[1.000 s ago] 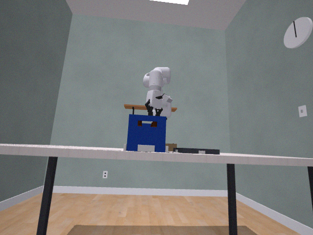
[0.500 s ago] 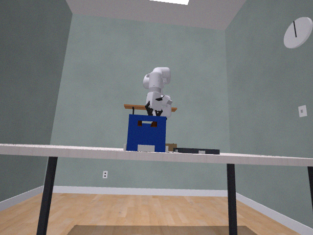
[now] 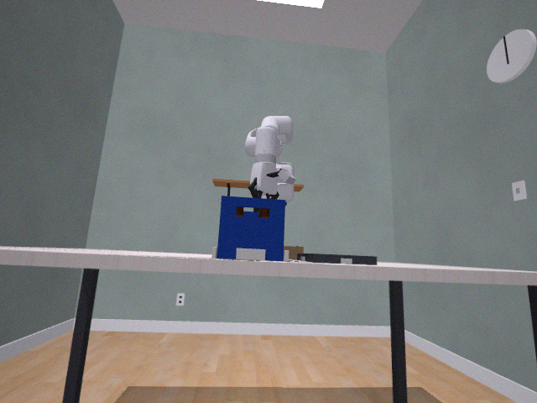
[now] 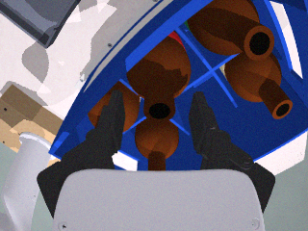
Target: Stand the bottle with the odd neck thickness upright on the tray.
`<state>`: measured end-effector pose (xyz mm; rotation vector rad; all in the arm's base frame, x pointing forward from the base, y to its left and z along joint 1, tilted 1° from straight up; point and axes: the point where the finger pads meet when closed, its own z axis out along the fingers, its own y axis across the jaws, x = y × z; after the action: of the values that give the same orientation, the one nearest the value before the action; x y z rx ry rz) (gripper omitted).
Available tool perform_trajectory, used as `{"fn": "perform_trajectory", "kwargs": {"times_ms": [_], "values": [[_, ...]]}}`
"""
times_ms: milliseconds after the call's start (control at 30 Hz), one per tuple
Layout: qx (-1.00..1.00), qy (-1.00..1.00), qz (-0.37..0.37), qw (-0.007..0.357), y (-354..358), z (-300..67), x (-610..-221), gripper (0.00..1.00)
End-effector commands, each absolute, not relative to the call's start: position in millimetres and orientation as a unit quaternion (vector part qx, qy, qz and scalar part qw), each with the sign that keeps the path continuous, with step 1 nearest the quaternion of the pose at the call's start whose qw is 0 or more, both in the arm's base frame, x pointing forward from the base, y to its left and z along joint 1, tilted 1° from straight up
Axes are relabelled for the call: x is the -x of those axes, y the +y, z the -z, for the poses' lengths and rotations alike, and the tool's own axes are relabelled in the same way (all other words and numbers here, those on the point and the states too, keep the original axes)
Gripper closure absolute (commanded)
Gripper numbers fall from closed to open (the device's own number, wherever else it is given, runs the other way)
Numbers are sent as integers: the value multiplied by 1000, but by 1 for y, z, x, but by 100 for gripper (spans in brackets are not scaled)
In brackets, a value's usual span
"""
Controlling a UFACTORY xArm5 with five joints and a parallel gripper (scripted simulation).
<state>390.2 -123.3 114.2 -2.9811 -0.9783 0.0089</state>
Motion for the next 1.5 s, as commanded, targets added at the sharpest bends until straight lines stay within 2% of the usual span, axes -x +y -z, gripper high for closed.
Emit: {"fn": "perform_trajectory", "kwargs": {"times_ms": [0,1067,1100,1467], "values": [[950,-312,-1,1,-124,-111,-391,35],[950,-312,-1,1,-124,-104,-391,35],[950,-312,-1,1,-124,-104,-391,100],[950,-312,-1,1,-124,-104,-391,100]]}}
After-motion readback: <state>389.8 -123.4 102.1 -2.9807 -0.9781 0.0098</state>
